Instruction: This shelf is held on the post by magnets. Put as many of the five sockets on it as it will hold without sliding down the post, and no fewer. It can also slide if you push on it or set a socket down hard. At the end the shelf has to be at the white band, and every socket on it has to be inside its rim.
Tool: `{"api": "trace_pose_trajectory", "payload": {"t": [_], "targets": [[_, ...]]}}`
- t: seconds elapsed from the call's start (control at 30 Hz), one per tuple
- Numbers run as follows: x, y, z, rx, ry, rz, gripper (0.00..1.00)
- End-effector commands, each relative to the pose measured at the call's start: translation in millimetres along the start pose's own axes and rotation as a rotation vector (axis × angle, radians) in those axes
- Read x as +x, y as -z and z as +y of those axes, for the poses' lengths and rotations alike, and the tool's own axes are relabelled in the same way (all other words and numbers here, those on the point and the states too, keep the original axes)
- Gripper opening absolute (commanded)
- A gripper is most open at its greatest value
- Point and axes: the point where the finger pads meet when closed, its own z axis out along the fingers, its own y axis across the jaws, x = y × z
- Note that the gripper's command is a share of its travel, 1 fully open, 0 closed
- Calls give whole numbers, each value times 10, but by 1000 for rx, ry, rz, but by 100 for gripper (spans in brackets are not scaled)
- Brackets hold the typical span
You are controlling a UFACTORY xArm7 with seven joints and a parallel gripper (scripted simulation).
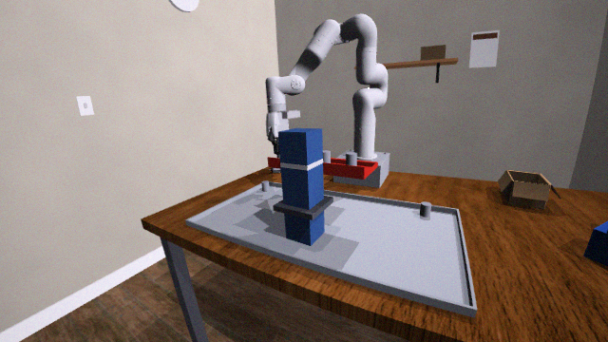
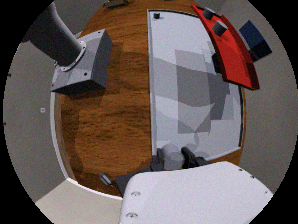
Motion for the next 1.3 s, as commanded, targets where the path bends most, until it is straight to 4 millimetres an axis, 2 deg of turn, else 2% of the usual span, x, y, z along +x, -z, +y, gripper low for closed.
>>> {"api": "trace_pose_trajectory", "payload": {"t": [0.0, 0.27, 0.33, 0.57, 0.77, 1.27], "targets": [[-7, 47, -7, -7, 1, -3, 0], [-7, 308, -104, -8, 1, -3, 0], [-7, 308, -104, -8, 1, -3, 0], [-7, 678, -244, -8, 1, -3, 0], [-6, 895, -326, -8, 1, -3, 0], [-6, 1010, -370, -8, 1, -3, 0]]}}
